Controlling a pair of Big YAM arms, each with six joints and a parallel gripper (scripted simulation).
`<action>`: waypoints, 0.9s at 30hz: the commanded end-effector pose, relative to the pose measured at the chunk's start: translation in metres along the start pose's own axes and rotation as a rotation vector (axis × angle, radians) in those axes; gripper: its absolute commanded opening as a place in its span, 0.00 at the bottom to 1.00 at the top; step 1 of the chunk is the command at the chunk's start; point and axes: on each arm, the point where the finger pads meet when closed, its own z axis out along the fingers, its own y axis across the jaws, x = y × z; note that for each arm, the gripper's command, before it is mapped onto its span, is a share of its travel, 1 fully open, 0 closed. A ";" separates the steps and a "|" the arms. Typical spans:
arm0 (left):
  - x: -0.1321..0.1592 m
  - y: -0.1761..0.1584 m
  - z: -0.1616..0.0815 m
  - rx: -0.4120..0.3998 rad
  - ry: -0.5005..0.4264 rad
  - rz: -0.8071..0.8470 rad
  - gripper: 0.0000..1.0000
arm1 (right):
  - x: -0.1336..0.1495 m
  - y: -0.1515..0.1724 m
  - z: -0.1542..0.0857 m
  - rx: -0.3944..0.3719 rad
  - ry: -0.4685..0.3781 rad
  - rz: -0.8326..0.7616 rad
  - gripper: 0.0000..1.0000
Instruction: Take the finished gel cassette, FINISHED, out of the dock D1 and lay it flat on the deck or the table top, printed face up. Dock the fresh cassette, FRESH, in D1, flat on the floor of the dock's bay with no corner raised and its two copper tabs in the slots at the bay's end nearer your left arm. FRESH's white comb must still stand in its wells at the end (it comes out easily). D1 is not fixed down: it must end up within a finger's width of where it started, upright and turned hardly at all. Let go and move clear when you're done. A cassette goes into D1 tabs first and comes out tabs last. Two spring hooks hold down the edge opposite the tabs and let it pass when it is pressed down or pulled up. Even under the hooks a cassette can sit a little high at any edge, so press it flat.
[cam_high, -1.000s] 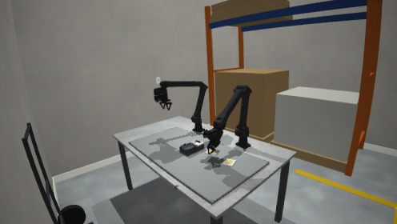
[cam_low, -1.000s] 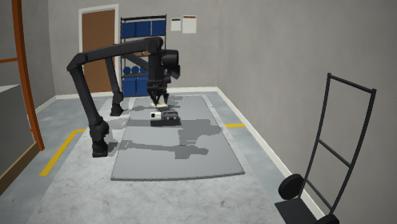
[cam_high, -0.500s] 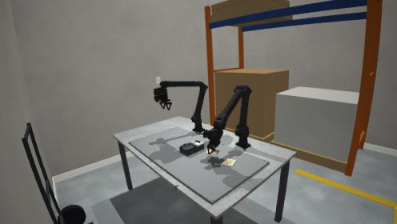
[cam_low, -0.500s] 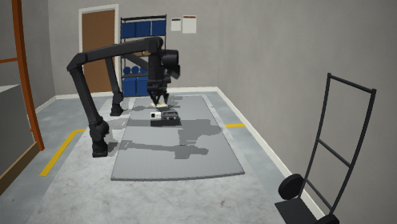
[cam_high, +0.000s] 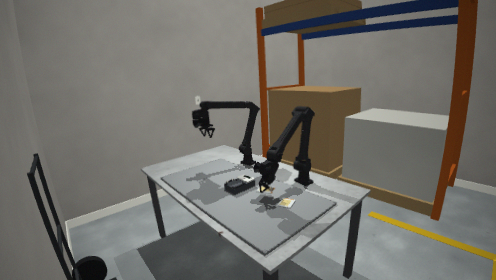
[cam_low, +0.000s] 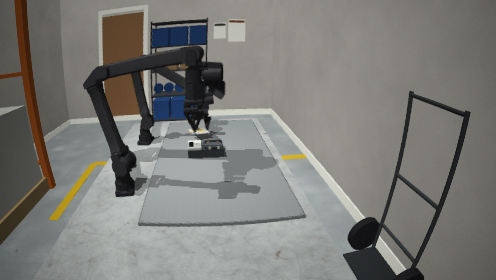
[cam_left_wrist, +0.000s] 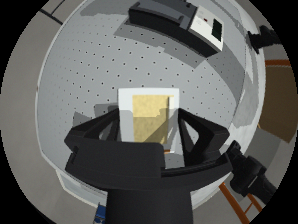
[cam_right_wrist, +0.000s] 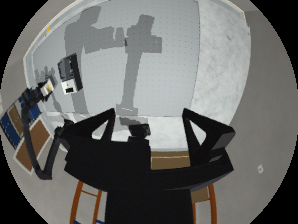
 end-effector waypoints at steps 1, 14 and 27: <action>-0.016 0.020 -0.019 -0.048 -0.017 0.025 0.00 | -0.010 -0.002 -0.018 0.001 -0.018 -0.007 1.00; -0.028 0.034 -0.033 -0.095 -0.033 0.050 0.00 | -0.010 -0.002 -0.018 0.001 -0.018 -0.007 1.00; -0.031 0.046 -0.055 -0.092 0.010 -0.076 0.00 | -0.010 -0.002 -0.018 0.001 -0.018 -0.007 1.00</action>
